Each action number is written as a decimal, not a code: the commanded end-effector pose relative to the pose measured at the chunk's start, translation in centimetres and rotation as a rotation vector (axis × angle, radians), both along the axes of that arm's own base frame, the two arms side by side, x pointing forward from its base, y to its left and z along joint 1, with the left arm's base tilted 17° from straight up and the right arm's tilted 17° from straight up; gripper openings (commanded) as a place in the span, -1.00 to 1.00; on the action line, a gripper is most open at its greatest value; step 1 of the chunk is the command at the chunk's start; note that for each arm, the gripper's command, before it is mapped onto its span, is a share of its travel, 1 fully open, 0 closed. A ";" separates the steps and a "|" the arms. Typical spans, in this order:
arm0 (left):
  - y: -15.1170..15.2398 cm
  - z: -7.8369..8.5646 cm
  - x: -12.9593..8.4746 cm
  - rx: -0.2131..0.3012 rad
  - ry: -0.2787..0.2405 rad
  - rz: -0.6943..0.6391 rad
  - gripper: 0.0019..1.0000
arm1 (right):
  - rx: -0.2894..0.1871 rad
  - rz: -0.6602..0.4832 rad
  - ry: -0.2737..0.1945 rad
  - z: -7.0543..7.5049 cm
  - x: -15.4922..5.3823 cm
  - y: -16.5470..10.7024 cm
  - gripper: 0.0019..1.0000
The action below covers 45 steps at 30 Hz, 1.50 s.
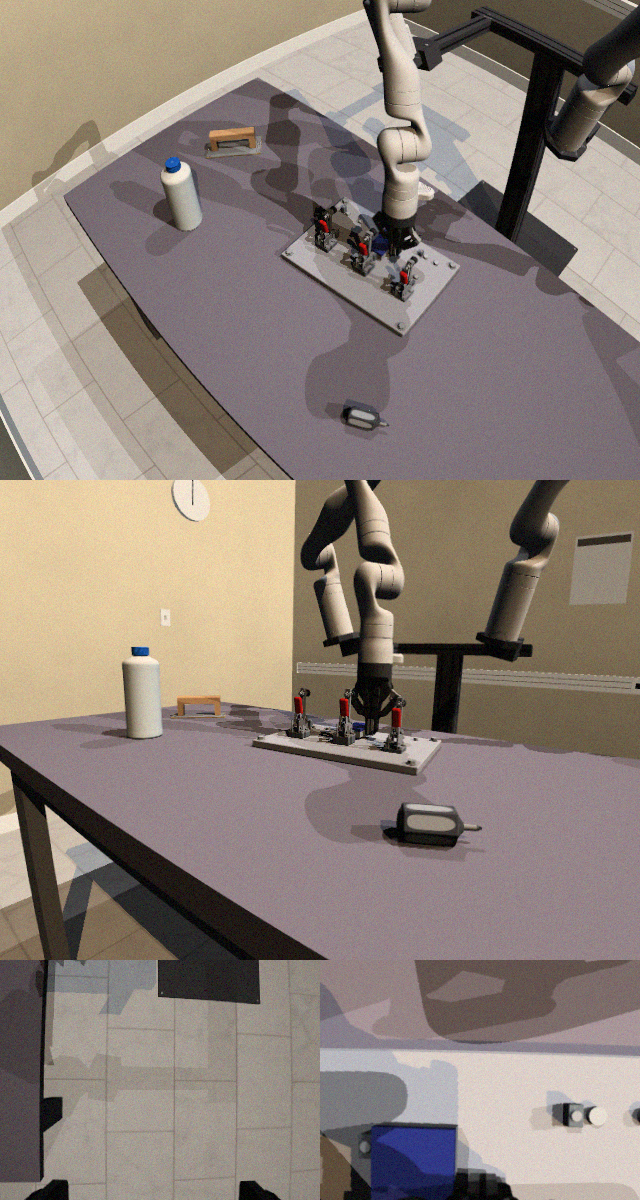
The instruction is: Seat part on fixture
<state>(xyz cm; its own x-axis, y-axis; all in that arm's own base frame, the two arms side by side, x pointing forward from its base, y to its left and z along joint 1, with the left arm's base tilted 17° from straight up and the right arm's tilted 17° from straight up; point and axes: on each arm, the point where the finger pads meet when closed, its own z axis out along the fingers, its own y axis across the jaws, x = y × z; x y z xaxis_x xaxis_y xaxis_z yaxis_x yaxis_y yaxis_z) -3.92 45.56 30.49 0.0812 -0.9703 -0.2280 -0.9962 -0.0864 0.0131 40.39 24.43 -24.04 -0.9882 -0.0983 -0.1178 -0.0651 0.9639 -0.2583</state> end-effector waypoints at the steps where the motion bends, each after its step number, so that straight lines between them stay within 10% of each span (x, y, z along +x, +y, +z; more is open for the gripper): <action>1: 0.0 0.1 0.0 0.002 0.000 0.000 1.00 | 0.000 0.000 -0.001 0.1 0.1 0.0 -0.80; 45: 0.0 0.1 0.0 0.002 0.000 0.000 1.00 | 0.000 0.000 -0.001 -0.3 -0.1 2.0 -0.80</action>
<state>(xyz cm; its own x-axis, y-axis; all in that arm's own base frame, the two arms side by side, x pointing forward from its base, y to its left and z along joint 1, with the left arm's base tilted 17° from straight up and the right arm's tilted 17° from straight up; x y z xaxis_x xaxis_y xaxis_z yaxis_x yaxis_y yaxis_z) -3.92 45.56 30.49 0.0812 -0.9703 -0.2280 -0.9962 -0.0864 0.0131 40.26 26.30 -24.51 -0.9882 -0.0979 -0.1175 -0.0646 0.9636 -0.2594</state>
